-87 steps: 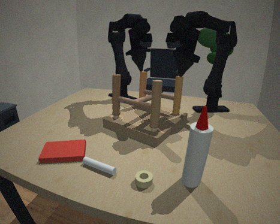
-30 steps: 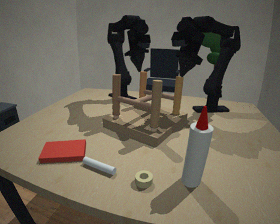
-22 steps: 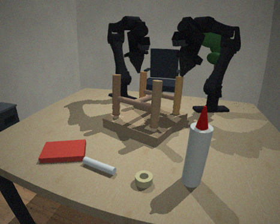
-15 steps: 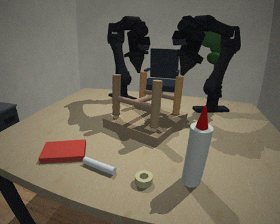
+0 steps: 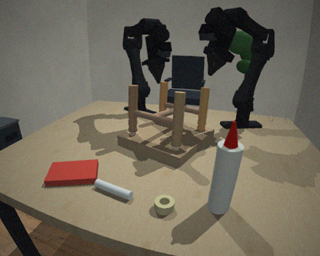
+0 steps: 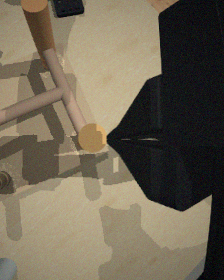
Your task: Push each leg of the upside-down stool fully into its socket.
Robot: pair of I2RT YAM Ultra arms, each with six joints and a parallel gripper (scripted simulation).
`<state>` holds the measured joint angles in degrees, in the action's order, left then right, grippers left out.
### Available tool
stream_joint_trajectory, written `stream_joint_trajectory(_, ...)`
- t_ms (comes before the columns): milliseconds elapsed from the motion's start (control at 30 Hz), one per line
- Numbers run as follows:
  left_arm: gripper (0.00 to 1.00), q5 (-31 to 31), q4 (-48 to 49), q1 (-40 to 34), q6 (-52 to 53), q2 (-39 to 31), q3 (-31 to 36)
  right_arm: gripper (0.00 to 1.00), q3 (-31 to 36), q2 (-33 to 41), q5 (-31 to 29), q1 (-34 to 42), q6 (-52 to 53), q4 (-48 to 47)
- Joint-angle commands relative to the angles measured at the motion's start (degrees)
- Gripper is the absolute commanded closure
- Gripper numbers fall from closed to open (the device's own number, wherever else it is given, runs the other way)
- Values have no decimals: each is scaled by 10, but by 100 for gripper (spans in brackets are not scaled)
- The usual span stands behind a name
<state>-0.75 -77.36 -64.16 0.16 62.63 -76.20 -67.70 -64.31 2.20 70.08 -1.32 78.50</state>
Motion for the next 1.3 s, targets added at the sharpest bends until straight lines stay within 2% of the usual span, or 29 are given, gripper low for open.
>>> stream_joint_trajectory(0,100,-1,-11,-2,2,-6,-35,100,-20,8,4,5,-1,-13)
stream_joint_trajectory(100,100,-1,-9,-3,2,-16,-29,100,-20,8,4,5,-1,-13)
stream_joint_trajectory(167,100,-1,4,-4,1,-20,4,100,-20,8,4,5,-1,-13)
stream_joint_trajectory(233,100,-1,1,-4,1,-20,-13,100,-20,8,4,5,-1,-13)
stream_joint_trajectory(300,100,-1,5,-5,1,-23,9,100,-20,8,4,5,-1,-13)
stream_joint_trajectory(333,100,-1,-4,-5,1,-19,-11,100,-20,8,4,5,-1,-13)
stream_joint_trajectory(467,100,-1,4,-5,1,-25,-25,100,-20,8,4,5,-1,-13)
stream_joint_trajectory(700,100,-1,4,-5,1,-25,-25,100,-39,-2,6,-1,-4,32)
stream_joint_trajectory(800,100,-1,4,-5,1,-25,-25,100,-37,2,4,3,-3,12)
stream_joint_trajectory(833,100,-1,4,-5,1,-25,-25,100,-57,-16,6,-10,-5,61)
stream_joint_trajectory(867,100,-1,4,-5,1,-25,-25,100,-65,-4,6,-9,-5,70)
stream_joint_trajectory(967,100,-1,4,-5,1,-25,-25,100,-66,5,6,-7,-5,44)
stream_joint_trajectory(1033,100,-1,4,-5,1,-25,-25,100,-98,-18,7,-12,-7,100)
stream_joint_trajectory(1200,100,-1,4,-5,1,-25,-25,100,-152,-23,8,-14,-11,112)
stream_joint_trajectory(1267,100,-1,4,-5,1,-25,-25,100,-128,8,8,-9,-10,114)
